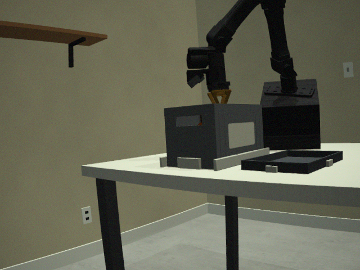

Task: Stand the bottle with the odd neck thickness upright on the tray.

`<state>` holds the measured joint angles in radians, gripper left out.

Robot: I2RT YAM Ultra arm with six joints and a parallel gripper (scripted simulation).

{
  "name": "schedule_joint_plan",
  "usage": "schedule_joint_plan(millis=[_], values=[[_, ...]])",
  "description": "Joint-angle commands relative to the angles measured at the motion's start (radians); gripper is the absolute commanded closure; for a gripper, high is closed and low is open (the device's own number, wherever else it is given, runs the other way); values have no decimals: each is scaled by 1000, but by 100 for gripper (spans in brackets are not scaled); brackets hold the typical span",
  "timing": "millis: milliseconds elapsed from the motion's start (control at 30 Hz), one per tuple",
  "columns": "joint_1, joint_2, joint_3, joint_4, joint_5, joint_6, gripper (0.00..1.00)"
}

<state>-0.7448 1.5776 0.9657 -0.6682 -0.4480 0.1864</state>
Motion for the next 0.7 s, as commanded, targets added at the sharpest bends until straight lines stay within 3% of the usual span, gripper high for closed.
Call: schedule_joint_plan(millis=[0, 667], values=[[5, 8, -20, 39, 11, 13, 39], [15, 36, -36, 84, 16, 28, 39]])
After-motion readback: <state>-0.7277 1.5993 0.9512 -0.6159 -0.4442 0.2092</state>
